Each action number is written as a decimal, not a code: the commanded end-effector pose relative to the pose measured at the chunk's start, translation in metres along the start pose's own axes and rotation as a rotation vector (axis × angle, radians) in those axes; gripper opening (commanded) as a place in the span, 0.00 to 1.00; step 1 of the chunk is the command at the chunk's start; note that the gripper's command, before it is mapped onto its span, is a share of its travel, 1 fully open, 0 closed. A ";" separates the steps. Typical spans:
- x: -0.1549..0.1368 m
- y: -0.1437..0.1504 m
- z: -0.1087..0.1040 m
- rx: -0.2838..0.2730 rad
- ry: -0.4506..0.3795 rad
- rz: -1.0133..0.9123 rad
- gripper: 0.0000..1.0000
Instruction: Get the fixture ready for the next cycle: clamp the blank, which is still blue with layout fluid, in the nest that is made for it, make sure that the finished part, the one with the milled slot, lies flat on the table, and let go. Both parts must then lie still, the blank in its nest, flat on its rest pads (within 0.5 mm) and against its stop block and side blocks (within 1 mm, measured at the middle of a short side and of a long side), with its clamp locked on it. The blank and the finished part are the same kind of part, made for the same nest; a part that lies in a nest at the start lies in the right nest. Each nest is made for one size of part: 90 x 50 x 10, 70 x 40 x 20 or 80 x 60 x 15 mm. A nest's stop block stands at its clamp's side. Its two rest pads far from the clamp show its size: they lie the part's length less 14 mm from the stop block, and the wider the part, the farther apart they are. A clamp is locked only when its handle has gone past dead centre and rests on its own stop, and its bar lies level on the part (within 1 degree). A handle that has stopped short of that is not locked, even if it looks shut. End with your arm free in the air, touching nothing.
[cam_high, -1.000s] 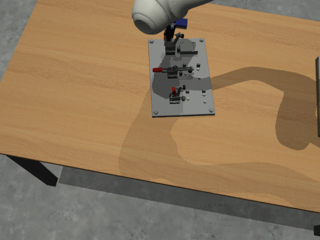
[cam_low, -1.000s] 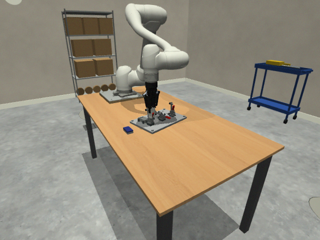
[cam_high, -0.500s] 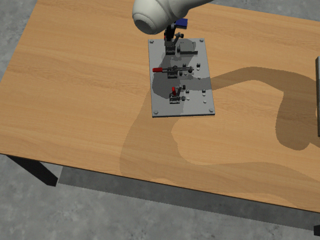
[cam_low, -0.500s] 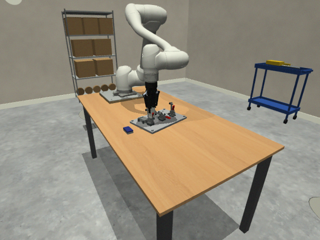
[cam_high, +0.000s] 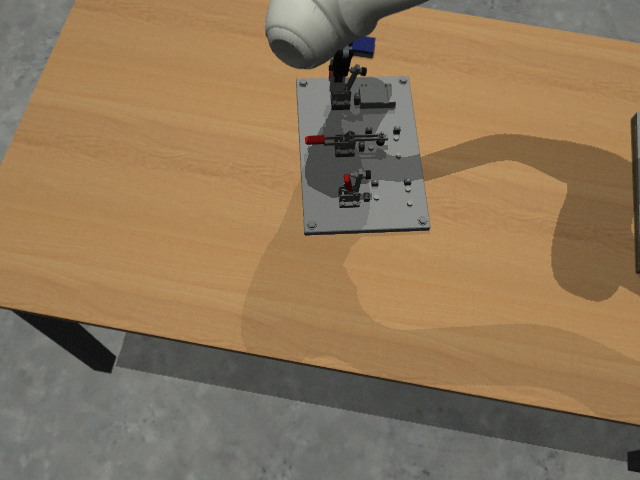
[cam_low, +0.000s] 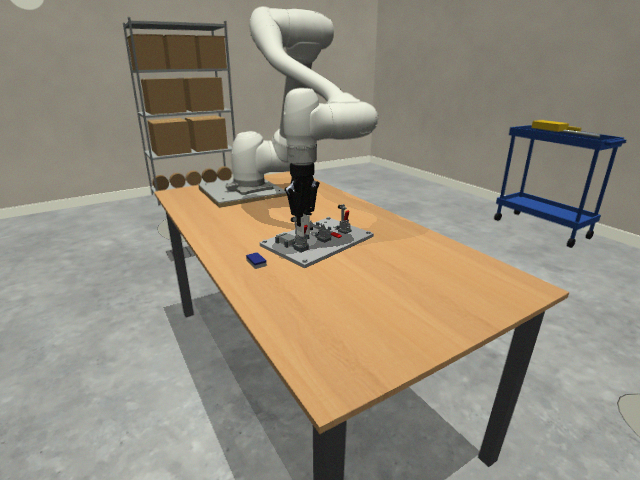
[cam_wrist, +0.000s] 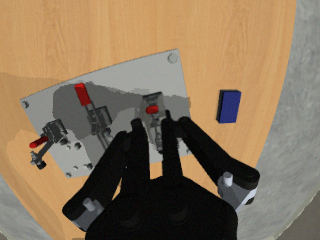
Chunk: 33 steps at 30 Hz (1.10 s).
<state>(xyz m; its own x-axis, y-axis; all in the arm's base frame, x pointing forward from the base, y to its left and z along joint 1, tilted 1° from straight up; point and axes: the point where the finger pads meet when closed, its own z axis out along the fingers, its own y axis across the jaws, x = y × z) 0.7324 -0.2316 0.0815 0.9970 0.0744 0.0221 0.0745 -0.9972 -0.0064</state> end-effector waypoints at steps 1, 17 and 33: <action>-0.010 -0.006 0.006 0.015 -0.016 -0.001 0.00; -0.010 -0.006 0.006 0.015 -0.016 -0.001 0.28; -0.010 -0.006 0.006 0.015 -0.016 -0.001 0.28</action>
<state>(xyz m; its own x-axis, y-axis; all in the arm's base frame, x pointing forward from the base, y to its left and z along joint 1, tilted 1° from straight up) 0.7247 -0.2286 0.0766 0.9971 0.0751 0.0088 0.0752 -0.9971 -0.0133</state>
